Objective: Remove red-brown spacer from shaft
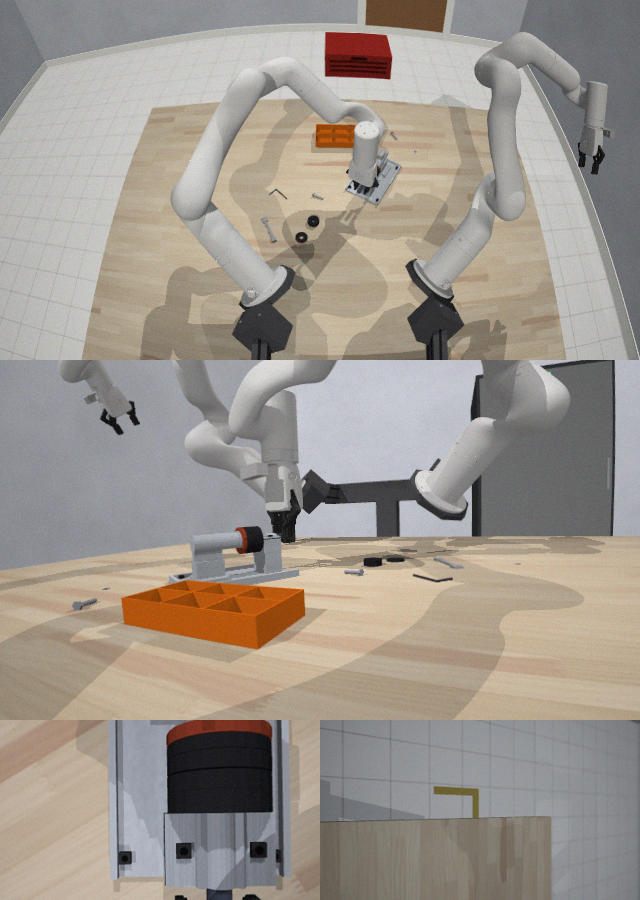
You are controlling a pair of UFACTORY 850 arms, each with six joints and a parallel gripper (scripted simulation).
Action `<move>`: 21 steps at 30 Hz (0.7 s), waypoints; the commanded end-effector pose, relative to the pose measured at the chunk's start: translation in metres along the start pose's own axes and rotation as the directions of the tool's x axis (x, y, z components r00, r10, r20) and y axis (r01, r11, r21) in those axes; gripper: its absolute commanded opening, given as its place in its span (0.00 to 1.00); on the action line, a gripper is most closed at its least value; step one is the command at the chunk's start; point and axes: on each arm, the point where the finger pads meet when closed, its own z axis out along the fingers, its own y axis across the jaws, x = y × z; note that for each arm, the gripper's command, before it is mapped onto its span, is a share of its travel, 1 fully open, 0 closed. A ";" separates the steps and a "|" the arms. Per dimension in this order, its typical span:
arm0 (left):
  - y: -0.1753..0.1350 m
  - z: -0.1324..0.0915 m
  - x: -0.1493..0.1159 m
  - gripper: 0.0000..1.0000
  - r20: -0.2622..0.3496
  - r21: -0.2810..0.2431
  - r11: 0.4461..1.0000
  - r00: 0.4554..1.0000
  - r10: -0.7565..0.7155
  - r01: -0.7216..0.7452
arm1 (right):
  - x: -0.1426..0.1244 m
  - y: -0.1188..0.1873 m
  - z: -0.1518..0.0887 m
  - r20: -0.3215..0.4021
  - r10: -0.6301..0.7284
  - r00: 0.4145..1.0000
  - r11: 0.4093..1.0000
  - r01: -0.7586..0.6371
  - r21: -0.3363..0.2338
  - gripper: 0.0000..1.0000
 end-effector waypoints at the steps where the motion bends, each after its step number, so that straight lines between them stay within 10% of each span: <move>1: 0.000 0.004 0.001 0.39 -0.002 0.000 1.000 1.000 -0.001 0.001 | 0.000 0.000 -0.001 -0.001 0.000 1.000 1.000 0.000 0.000 1.00; 20: 0.000 0.005 0.001 0.39 -0.002 0.000 1.000 1.000 -0.001 0.001 | 0.000 0.000 -0.001 -0.001 0.000 1.000 1.000 0.000 0.000 1.00; 21: 0.000 0.005 0.001 0.00 -0.002 0.000 1.000 1.000 -0.001 0.001 | 0.000 0.000 -0.001 -0.001 0.000 1.000 1.000 0.000 0.000 1.00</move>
